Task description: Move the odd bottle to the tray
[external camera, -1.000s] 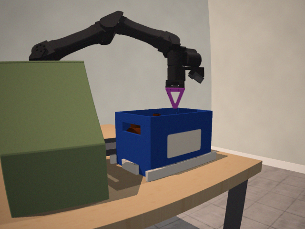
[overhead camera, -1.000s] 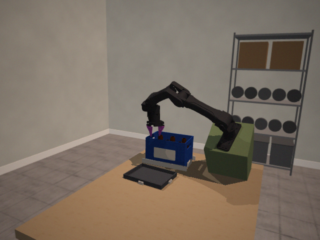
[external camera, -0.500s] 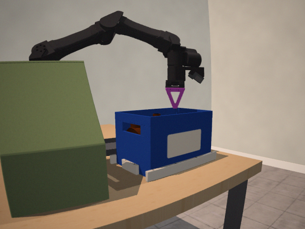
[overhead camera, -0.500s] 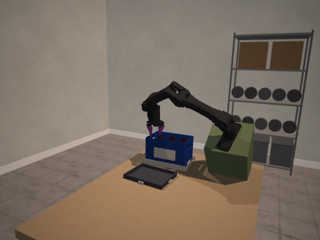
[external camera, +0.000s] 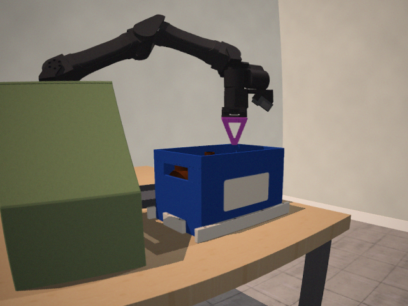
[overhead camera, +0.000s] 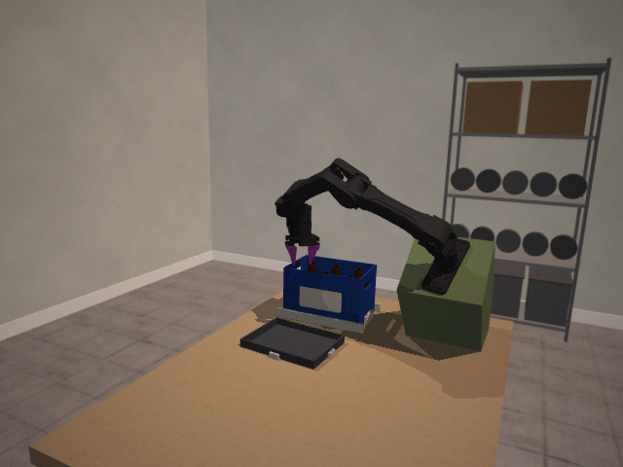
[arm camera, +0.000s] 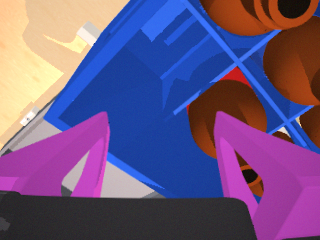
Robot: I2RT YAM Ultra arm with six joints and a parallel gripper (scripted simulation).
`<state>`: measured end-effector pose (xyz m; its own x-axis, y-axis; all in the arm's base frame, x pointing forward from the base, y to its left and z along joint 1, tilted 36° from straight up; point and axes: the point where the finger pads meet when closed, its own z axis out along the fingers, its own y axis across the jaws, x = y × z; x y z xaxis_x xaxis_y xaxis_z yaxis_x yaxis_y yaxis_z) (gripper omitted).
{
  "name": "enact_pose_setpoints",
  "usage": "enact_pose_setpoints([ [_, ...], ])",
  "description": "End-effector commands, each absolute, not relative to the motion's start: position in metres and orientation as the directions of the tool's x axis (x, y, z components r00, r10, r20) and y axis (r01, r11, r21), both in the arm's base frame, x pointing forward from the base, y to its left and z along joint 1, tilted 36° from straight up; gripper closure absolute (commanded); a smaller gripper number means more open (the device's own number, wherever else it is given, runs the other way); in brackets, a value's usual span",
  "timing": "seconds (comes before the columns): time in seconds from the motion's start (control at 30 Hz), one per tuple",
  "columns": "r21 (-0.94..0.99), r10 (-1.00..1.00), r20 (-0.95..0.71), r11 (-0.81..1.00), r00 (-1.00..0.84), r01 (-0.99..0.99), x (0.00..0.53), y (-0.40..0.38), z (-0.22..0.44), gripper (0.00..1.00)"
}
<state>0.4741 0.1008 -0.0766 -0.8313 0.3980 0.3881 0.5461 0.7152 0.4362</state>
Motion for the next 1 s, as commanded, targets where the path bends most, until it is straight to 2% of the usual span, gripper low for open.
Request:
enact_pose_setpoints([
  [0.0, 0.449, 0.421, 0.365, 0.702, -0.831, 0.553, 0.484, 0.091, -0.074, 0.39],
  [0.97, 0.44, 0.413, 0.382, 0.705, -0.826, 0.556, 0.474, 0.11, -0.096, 0.39],
])
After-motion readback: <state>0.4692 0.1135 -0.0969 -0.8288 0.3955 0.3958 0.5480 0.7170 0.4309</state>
